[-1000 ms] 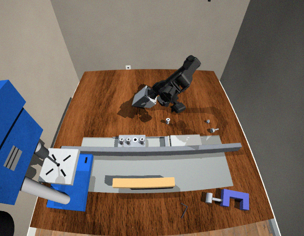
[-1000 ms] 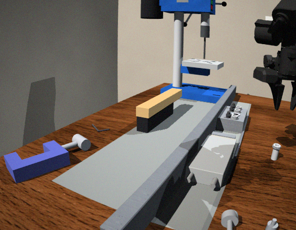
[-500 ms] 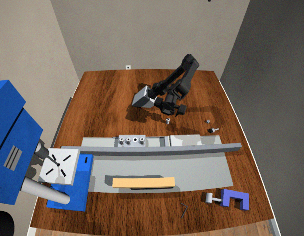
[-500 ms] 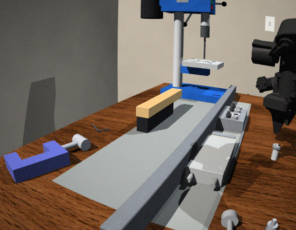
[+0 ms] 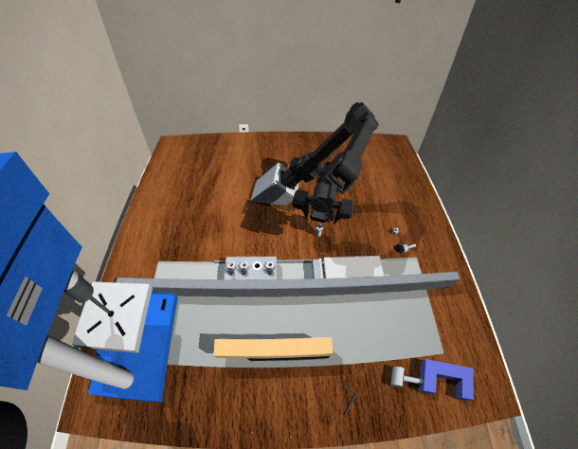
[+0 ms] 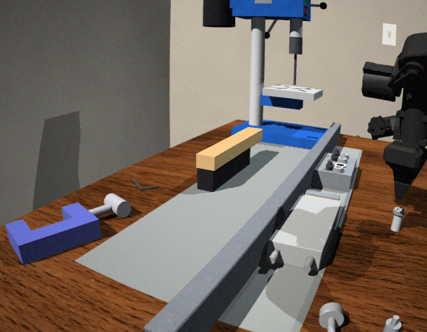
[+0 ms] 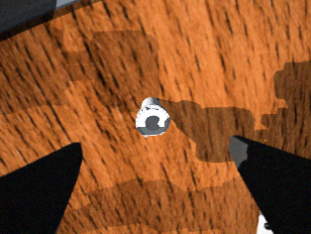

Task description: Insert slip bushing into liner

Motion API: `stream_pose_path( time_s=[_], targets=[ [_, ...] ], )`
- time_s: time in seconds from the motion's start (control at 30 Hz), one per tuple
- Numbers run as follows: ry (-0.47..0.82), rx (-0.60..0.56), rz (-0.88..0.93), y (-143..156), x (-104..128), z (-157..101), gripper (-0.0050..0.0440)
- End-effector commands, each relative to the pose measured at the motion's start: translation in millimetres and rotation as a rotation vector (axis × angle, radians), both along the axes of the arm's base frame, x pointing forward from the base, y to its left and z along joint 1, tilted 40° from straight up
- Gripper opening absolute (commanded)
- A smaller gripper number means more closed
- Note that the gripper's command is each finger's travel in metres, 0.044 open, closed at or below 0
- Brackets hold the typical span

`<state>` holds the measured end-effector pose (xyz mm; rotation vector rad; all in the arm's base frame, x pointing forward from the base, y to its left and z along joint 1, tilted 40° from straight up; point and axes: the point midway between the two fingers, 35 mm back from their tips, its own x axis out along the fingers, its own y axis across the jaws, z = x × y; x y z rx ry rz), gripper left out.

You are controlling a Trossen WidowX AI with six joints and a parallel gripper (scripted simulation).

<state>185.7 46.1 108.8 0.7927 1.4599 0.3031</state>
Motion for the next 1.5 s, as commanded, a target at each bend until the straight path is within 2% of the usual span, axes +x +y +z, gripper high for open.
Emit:
stream_pose_path(
  time_s=[0.0, 0.97, 1.1, 1.17, 1.37, 1.47],
  targets=[
    [-0.003, 0.001, 0.000, 3.4, 0.8, -2.8, 0.0440],
    [0.002, 0.003, 0.000, 27.8, 4.9, -32.3, 0.0440],
    [-0.010, -0.002, 0.002, 24.3, 6.0, -27.5, 0.0344],
    [-0.010, -0.002, 0.002, 24.3, 6.0, -27.5, 0.0344],
    [-0.010, -0.002, 0.002, 24.3, 6.0, -27.5, 0.0200],
    [-0.010, -0.002, 0.002, 24.3, 6.0, -27.5, 0.0200]
  ],
)
